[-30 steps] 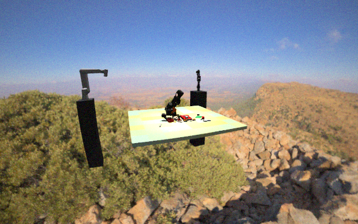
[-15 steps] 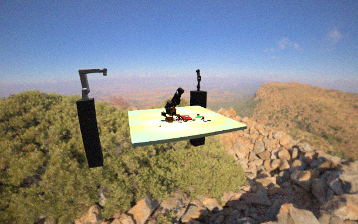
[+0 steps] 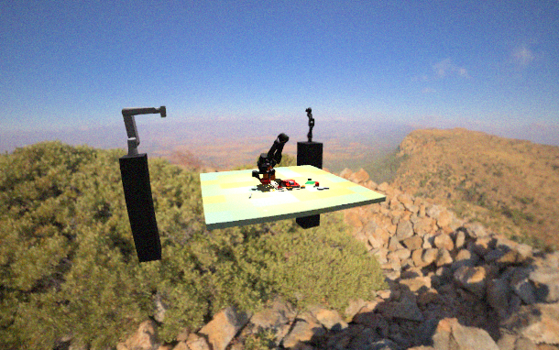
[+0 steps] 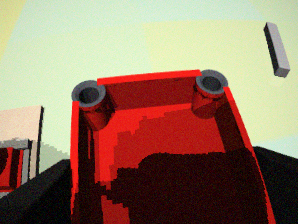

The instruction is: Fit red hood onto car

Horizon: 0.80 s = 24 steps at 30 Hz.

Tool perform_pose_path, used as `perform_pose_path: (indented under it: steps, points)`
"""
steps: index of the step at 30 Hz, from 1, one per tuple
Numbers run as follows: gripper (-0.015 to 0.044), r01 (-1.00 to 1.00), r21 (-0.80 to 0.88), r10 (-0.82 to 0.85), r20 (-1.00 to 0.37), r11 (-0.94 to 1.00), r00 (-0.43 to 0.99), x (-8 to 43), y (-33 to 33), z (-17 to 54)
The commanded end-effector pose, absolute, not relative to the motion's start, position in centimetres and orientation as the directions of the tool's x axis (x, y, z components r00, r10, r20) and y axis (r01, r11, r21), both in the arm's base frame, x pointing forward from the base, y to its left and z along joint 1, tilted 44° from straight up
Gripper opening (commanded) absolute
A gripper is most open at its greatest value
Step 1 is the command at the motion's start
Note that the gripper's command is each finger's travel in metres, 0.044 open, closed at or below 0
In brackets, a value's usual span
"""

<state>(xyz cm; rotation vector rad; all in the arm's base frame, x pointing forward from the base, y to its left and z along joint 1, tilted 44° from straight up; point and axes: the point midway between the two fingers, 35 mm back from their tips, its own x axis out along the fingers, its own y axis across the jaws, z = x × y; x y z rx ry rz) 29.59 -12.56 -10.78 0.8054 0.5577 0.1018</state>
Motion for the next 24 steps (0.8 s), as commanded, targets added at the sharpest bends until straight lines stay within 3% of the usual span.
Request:
perform_pose_path:
  steps: [1, 15, 24]
  points:
    - [0.0000, 0.112, 0.700, 0.286, -0.425, 0.705, 0.859, 29.54, -13.31, -9.80]
    - [0.0000, 0.107, 0.695, 0.286, -0.424, 0.711, 0.859, 29.38, -13.59, -9.41]
    - [0.0000, 0.022, 0.590, 0.286, -0.424, 0.807, 0.859, 29.34, -13.48, -9.59]
